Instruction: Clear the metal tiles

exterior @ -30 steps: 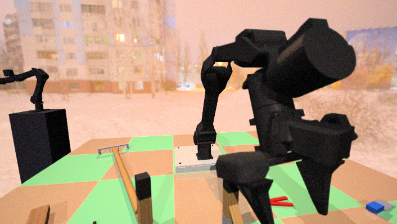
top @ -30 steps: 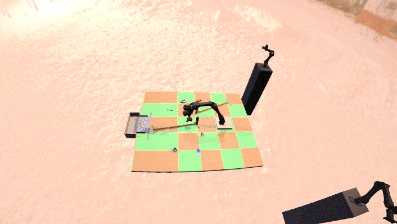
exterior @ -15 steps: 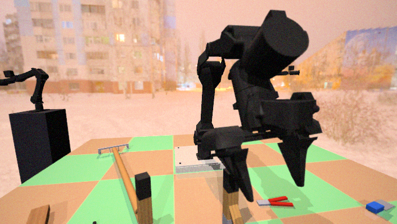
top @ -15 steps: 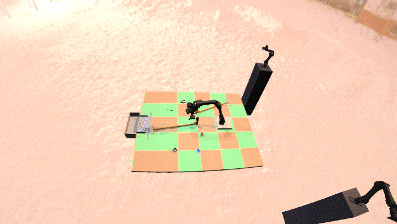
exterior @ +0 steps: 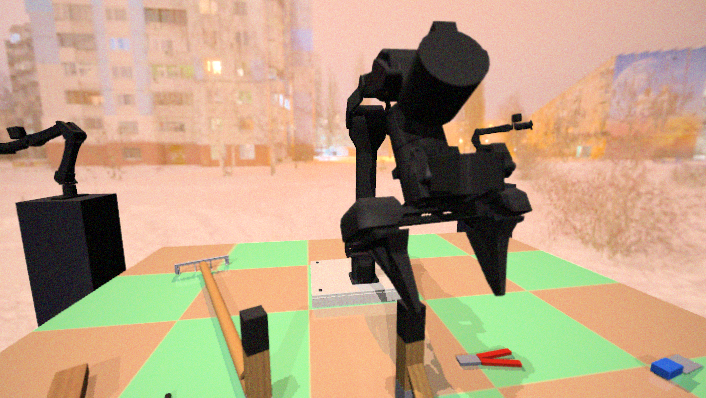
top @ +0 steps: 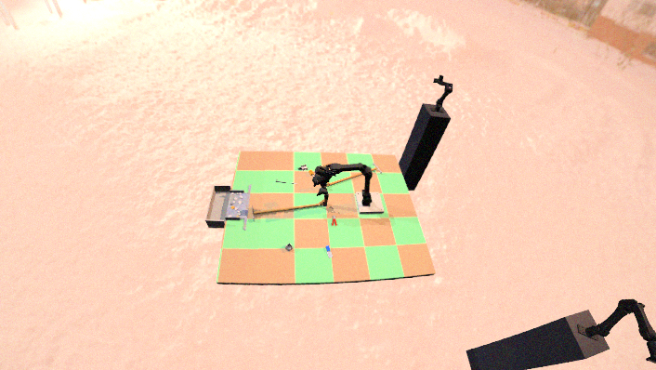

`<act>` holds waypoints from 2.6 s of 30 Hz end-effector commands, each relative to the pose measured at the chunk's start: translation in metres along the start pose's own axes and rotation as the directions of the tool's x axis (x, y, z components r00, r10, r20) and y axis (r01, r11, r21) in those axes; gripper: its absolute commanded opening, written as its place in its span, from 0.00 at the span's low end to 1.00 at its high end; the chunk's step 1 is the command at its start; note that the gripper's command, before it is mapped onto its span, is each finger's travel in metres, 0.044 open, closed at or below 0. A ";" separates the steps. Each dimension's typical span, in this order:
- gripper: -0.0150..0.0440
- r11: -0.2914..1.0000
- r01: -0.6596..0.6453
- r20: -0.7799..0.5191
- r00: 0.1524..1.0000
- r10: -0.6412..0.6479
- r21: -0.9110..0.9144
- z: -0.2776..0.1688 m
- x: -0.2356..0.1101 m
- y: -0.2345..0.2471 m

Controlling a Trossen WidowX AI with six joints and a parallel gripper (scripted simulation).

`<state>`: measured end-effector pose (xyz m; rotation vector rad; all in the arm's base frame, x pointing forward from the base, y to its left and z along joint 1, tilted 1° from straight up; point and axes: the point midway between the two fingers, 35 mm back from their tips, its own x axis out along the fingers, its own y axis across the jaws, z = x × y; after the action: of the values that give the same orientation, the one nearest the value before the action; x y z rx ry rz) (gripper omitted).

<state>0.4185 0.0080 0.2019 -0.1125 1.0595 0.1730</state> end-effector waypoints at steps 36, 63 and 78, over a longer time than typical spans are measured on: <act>1.00 1.000 0.010 0.131 0.991 -0.011 0.012 -0.087 -0.050 0.003; 1.00 1.000 0.016 0.169 0.985 -0.019 0.016 -0.133 -0.022 0.007; 1.00 1.000 0.016 0.170 0.985 -0.019 0.016 -0.131 -0.003 0.006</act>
<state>0.3000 -0.0099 0.1466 -0.0939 0.8860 0.1532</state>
